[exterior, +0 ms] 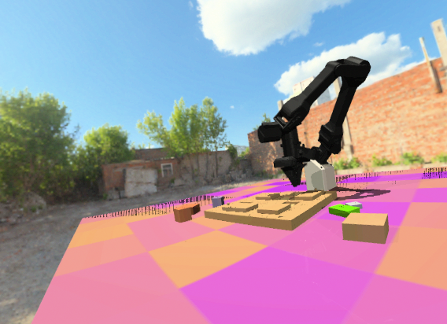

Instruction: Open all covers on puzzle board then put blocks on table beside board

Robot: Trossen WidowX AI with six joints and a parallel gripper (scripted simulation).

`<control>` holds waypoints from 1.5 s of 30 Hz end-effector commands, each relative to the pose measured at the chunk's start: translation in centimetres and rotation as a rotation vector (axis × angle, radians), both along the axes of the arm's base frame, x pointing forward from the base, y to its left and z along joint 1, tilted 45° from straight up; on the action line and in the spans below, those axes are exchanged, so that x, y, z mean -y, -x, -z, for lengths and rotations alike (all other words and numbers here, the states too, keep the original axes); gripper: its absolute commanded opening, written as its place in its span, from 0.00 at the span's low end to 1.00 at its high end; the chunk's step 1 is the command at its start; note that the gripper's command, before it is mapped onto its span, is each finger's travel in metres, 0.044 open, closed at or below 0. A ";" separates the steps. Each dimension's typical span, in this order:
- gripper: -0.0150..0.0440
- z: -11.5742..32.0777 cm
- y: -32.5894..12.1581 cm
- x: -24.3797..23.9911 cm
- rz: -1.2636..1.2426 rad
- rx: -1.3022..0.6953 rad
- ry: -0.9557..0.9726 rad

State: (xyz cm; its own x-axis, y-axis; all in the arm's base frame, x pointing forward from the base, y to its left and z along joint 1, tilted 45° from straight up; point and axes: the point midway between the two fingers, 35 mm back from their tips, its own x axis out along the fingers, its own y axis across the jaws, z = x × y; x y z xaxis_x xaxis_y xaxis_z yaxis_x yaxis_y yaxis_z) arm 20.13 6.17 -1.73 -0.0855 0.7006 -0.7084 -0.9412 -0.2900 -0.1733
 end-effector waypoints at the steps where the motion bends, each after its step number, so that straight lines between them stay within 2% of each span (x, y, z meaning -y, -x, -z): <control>1: 0.50 0.1 0.0 -0.2 0.005 0.000 -0.005; 45: 0.50 1.5 0.1 -1.6 0.005 0.000 -0.006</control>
State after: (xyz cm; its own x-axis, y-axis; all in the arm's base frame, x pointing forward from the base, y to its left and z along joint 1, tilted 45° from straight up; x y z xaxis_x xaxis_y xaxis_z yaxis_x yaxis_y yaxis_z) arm 20.08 7.54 -3.08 -0.0822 0.7010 -0.7084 -0.9411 -0.2885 -0.1762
